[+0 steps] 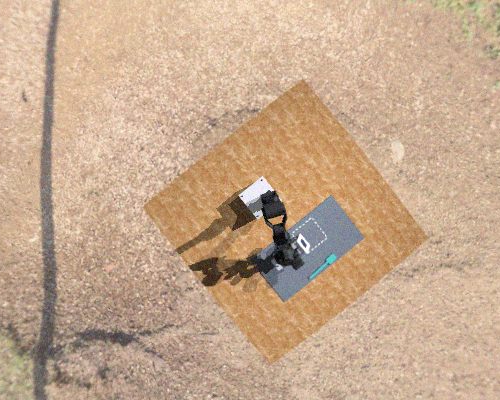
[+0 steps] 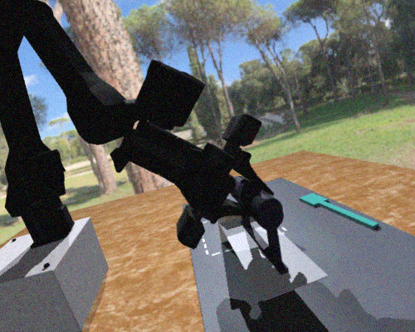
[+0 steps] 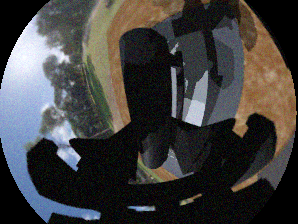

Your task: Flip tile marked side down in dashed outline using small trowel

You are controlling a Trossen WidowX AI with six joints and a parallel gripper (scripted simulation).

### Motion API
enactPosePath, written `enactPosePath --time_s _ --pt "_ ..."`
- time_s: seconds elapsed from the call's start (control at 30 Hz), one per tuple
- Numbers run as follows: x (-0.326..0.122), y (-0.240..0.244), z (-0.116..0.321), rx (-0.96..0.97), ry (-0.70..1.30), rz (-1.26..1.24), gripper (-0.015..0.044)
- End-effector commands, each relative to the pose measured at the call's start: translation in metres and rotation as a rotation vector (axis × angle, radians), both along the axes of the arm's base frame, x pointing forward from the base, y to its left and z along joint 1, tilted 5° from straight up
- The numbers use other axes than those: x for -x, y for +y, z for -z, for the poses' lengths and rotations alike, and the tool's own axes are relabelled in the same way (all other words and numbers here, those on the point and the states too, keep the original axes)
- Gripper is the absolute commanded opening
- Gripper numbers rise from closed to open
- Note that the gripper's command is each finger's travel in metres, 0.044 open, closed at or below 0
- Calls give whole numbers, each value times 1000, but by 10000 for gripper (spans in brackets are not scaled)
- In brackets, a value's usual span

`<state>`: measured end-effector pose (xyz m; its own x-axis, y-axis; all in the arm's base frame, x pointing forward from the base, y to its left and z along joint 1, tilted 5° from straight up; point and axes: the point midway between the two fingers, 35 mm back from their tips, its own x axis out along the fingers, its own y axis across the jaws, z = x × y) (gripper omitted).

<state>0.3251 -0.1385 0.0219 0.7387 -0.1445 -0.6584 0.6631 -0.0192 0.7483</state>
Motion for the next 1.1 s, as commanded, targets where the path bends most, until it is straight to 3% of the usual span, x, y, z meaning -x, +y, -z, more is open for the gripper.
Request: enactPosePath --time_s 0.0,0.7,1.07 --pt "-3 9 -5 2 -13 -3 0" --pt "-6 36 2 0 -14 -3 0" --pt "-3 -6 -23 4 -11 -3 0"
